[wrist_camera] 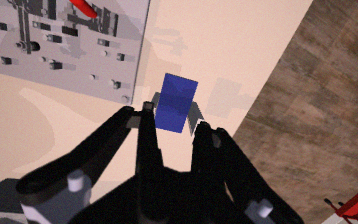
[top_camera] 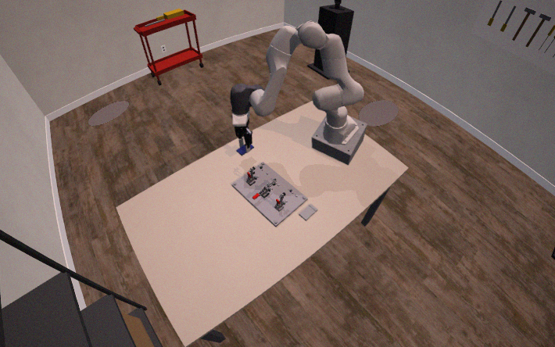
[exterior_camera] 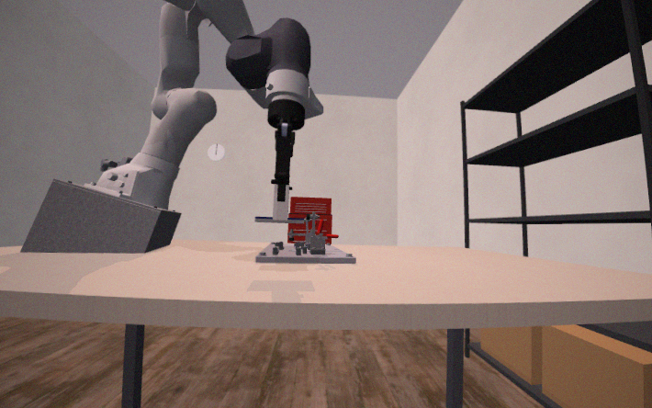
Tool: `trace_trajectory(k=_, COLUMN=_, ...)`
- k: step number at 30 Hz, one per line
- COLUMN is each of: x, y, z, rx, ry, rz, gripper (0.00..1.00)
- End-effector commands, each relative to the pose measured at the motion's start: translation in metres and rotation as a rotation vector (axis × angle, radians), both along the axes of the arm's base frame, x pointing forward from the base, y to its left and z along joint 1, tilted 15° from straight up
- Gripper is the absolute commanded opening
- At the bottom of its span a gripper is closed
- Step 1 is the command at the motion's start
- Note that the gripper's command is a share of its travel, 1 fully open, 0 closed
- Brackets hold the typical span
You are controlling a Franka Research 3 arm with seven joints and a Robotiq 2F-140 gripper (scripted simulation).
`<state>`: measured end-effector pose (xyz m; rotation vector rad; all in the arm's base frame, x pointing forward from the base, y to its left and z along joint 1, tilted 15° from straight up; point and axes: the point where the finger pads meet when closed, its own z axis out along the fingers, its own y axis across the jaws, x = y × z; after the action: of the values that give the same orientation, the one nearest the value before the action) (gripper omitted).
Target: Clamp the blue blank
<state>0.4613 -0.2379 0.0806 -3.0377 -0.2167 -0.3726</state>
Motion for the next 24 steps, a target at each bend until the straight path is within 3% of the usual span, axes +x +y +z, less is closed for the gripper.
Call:
trace_trajectory(k=1, x=0.0001, y=-0.0013, z=-0.0001, rx=-0.001, ry=-0.004, rz=0.002, gripper=0.0)
trace_trajectory(k=24, x=-0.0003, y=0.002, z=0.0, rx=-0.001, ry=-0.004, rz=-0.001, gripper=0.0)
